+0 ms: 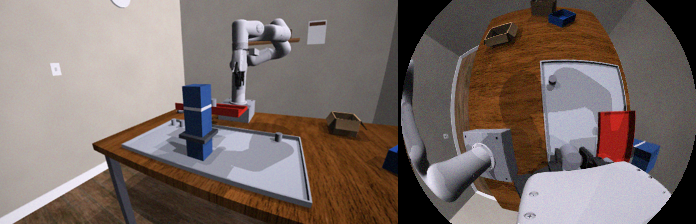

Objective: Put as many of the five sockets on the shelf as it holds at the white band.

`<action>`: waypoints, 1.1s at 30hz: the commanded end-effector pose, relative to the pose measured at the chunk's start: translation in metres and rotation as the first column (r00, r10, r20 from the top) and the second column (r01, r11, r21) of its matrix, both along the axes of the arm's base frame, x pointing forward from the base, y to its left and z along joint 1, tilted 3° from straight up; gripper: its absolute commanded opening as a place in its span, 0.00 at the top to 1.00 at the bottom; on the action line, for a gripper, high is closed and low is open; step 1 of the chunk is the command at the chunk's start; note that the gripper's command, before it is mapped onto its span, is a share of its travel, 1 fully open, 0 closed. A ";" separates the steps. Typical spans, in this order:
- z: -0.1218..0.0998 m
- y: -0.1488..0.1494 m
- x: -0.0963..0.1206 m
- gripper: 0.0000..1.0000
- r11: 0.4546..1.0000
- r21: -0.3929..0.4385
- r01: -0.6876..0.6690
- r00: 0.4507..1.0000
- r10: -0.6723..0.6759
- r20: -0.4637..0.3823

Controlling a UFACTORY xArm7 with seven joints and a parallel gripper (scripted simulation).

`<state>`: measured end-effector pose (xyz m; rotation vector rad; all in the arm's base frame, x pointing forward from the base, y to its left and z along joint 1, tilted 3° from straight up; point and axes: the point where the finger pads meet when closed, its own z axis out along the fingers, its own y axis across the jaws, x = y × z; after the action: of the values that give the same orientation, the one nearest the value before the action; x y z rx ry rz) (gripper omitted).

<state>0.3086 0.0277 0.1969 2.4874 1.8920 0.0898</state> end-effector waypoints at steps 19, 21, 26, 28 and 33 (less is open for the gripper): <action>0.015 -0.002 0.036 1.00 0.733 0.048 0.679 0.734 -0.679 -0.004; 0.016 -0.002 0.039 1.00 0.677 0.053 0.734 0.678 -0.735 -0.008; 0.019 -0.004 0.051 1.00 0.475 0.065 0.877 0.477 -0.878 -0.024; 0.019 -0.005 0.055 1.00 0.398 0.068 0.915 0.401 -0.916 -0.030; 0.020 -0.006 0.063 1.00 0.232 0.071 0.970 0.236 -0.971 -0.045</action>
<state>0.3658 0.0226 0.2151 3.1475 0.1431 0.1496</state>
